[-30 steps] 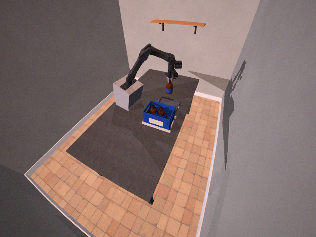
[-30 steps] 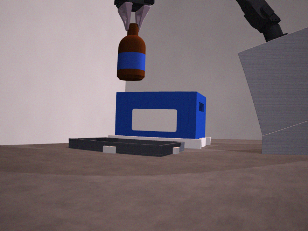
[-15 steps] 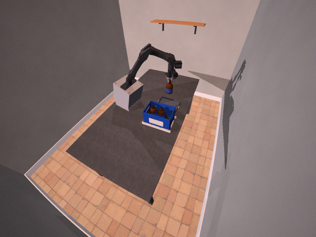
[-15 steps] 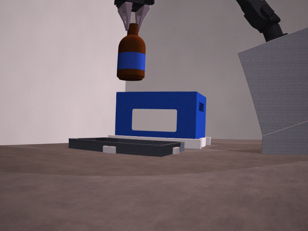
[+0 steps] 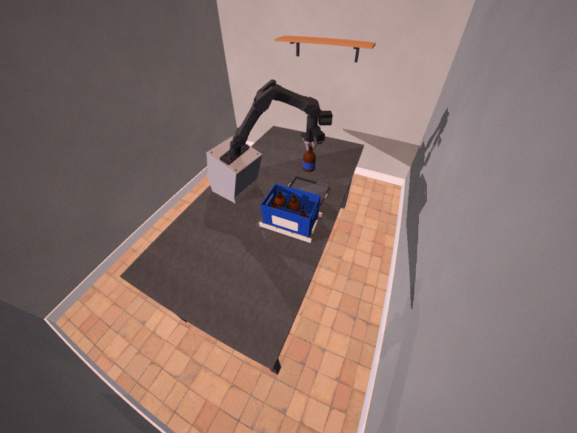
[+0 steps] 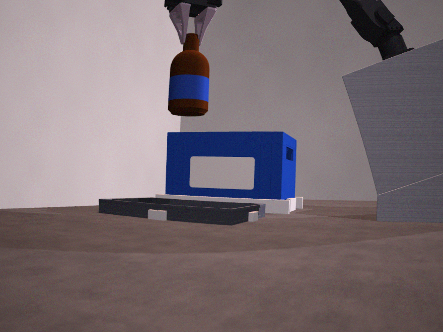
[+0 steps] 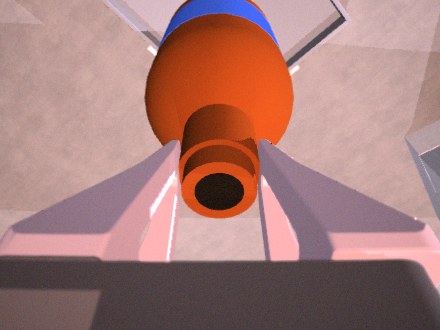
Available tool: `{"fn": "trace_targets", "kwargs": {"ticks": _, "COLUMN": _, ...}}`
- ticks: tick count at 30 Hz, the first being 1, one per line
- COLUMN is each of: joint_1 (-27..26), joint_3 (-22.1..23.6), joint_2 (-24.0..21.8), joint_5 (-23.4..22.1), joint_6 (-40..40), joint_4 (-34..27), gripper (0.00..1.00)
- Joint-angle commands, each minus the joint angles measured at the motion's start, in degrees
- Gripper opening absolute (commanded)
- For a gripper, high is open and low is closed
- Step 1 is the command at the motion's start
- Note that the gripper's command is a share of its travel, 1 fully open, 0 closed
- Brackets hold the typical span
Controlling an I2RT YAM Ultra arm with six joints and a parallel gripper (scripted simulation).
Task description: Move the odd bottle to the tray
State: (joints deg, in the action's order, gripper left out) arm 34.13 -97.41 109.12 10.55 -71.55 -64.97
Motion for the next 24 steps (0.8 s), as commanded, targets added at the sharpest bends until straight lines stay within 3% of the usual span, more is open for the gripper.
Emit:
{"fn": "trace_targets", "kwargs": {"ticks": 1, "joint_1": 1.17, "joint_3": -0.59, "joint_2": -1.94, "joint_5": 0.69, "joint_6": -0.23, "joint_4": 0.27, "gripper": 0.00}}
{"fn": "trace_targets", "kwargs": {"ticks": 24, "joint_1": 1.13, "joint_3": 0.05, "joint_2": -1.84, "joint_5": 0.68, "joint_6": -0.11, "joint_4": 1.13, "gripper": 0.00}}
